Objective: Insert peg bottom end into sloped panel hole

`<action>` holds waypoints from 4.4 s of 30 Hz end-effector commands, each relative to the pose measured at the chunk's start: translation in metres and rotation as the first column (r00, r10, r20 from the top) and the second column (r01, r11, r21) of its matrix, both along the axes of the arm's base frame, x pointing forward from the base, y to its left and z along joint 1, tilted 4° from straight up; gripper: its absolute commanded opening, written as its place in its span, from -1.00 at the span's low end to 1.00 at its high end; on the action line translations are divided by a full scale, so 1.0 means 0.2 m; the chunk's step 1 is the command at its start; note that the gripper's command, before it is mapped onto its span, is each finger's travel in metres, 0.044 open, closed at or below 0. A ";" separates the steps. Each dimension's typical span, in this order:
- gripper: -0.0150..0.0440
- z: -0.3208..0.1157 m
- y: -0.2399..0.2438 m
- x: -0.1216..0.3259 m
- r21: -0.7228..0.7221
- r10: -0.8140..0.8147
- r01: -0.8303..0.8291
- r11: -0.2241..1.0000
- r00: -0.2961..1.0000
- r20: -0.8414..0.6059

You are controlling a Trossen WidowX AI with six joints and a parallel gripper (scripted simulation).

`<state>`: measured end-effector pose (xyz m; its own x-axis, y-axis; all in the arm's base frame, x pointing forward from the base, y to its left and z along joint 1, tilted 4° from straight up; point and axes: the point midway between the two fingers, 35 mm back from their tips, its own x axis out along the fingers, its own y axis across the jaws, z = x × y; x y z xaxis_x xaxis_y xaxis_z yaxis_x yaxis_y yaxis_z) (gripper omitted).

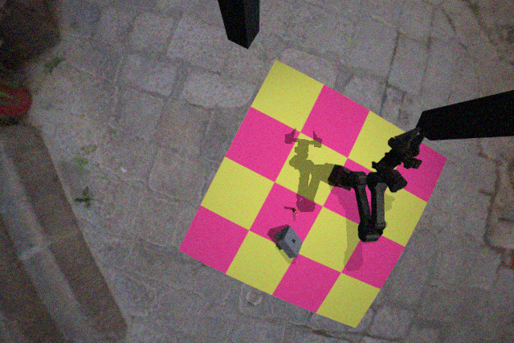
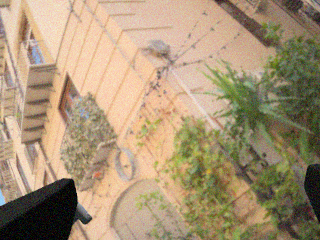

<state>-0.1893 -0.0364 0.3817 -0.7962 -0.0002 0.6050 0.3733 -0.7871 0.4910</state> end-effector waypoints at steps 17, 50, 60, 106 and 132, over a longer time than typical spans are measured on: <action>1.00 -0.07 -0.42 -0.10 0.236 0.189 -0.230 0.944 0.965 0.181; 1.00 -0.35 -1.16 0.11 0.568 0.402 -0.612 0.551 0.791 0.462; 1.00 -0.46 -1.34 0.27 0.636 0.437 -0.681 0.364 0.728 0.529; 1.00 -1.01 -1.64 1.32 0.683 0.493 -0.501 -0.531 0.473 0.730; 1.00 -1.31 -1.42 1.87 0.553 0.475 -0.088 -0.829 0.412 0.778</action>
<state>0.1732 -0.3241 0.1226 0.2074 -0.5797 -0.7880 0.7014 0.6496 -0.2932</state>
